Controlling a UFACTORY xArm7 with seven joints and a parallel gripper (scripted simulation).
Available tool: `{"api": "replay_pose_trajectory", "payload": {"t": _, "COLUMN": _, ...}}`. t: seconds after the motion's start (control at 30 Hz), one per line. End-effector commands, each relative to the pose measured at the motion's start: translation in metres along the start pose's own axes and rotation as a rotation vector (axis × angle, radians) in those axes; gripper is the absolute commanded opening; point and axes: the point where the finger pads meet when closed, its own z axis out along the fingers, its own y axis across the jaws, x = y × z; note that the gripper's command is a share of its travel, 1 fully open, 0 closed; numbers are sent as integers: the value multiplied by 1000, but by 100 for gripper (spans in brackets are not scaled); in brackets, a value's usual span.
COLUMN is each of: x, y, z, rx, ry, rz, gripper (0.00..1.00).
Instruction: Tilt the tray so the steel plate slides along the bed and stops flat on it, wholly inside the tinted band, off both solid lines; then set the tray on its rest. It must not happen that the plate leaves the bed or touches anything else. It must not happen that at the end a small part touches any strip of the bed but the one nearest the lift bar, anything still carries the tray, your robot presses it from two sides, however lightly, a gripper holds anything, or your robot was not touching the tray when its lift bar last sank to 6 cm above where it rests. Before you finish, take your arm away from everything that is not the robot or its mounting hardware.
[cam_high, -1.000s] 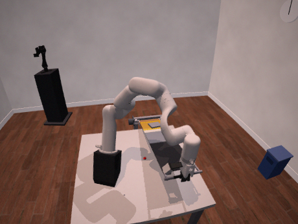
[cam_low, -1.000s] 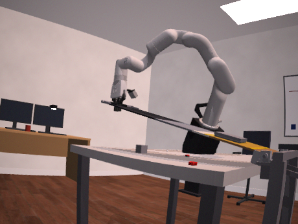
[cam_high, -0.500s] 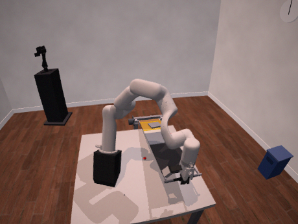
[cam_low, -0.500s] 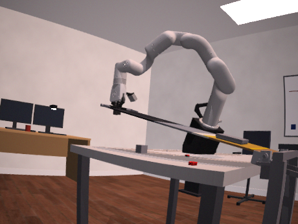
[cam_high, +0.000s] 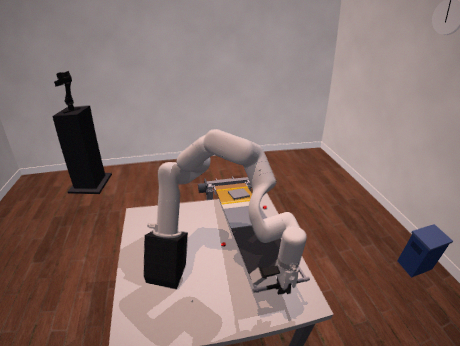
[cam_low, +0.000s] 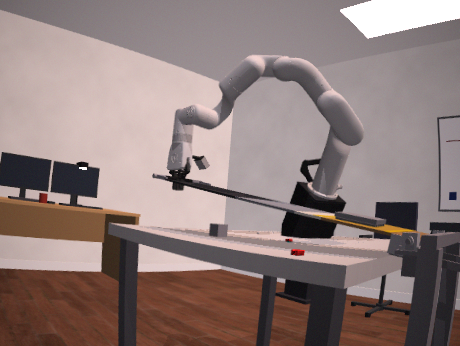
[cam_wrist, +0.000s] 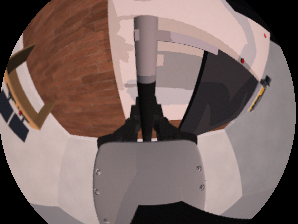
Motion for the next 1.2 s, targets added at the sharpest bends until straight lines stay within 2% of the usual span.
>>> {"api": "replay_pose_trajectory", "payload": {"t": 0.0, "x": -1, "y": -5, "z": 9, "rx": 8, "ry": -4, "rz": 0, "gripper": 0}}
{"api": "replay_pose_trajectory", "payload": {"t": 1.17, "x": -2, "y": -14, "z": 105, "rx": 8, "ry": -4, "rz": 0, "gripper": 0}}
